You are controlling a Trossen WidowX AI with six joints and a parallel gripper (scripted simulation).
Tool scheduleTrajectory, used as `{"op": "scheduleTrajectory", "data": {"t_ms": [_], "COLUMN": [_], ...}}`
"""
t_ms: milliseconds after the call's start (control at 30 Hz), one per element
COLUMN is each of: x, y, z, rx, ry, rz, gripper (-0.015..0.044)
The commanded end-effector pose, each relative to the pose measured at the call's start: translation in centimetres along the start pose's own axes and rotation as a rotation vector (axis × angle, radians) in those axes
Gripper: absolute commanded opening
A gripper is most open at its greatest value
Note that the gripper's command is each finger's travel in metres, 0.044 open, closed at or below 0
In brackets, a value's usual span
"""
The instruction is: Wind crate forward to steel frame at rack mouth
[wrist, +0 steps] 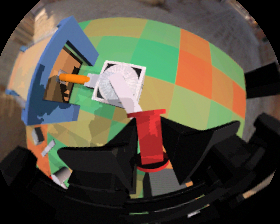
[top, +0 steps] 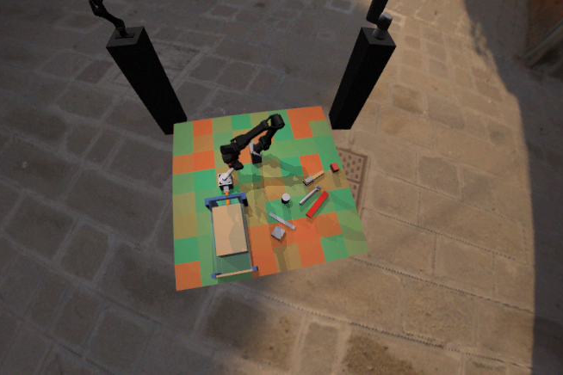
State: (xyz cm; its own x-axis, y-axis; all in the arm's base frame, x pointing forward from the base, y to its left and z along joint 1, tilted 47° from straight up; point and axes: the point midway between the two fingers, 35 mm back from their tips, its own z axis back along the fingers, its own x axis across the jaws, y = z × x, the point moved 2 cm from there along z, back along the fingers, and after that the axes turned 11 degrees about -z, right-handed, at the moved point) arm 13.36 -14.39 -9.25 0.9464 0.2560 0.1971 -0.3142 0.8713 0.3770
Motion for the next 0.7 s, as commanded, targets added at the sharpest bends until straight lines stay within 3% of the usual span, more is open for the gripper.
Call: {"op": "scheduleTrajectory", "data": {"t_ms": [0,667], "x": [-1.2,-3.0], "y": [-0.8,-3.0], "z": [-0.3,-1.0], "rx": [-0.012,-0.014], "ry": [0.039,0.040], "rz": [-0.005,-0.005], "gripper": [0.0000,0.0000]}}
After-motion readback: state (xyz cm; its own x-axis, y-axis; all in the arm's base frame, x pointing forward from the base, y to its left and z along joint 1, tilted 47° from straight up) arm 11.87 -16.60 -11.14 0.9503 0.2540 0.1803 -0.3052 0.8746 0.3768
